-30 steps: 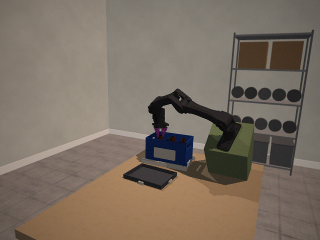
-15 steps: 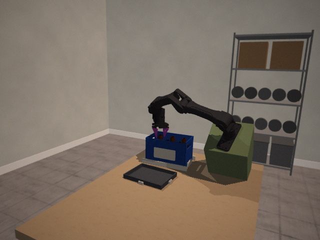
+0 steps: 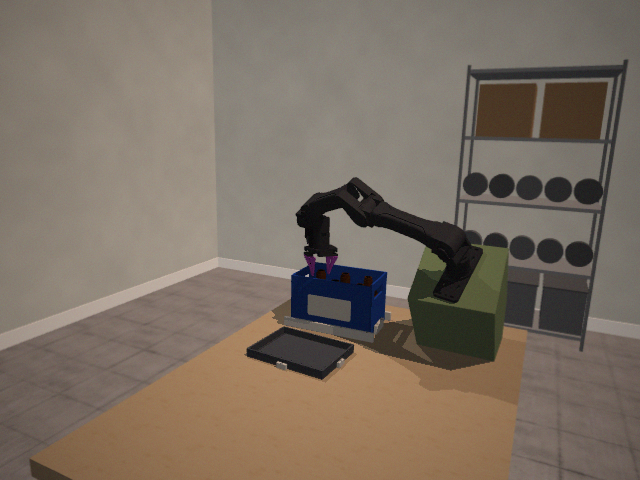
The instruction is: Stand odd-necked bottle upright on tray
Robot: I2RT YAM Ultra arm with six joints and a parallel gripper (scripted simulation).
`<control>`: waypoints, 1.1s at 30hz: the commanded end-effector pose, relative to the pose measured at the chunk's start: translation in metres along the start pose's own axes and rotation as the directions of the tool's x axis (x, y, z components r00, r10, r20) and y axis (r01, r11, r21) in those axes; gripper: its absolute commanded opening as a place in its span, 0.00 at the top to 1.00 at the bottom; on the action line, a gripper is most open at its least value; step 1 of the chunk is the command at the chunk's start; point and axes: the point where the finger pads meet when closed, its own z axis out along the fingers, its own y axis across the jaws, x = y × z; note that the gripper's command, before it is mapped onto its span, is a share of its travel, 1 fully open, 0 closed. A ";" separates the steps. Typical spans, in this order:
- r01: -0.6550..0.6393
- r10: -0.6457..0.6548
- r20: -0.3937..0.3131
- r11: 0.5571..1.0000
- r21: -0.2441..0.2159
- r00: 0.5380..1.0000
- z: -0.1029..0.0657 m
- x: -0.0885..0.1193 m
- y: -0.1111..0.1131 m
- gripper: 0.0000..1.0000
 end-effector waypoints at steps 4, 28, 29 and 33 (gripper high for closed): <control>0.001 0.000 0.039 1.000 -0.021 0.999 -0.018 -0.008 0.004 0.39; -0.007 0.008 0.018 1.000 -0.005 1.000 -0.053 -0.003 -0.006 0.39; -0.007 0.008 0.018 1.000 -0.005 1.000 -0.056 -0.003 -0.006 0.39; -0.007 0.008 0.018 1.000 -0.005 1.000 -0.065 -0.003 -0.006 0.39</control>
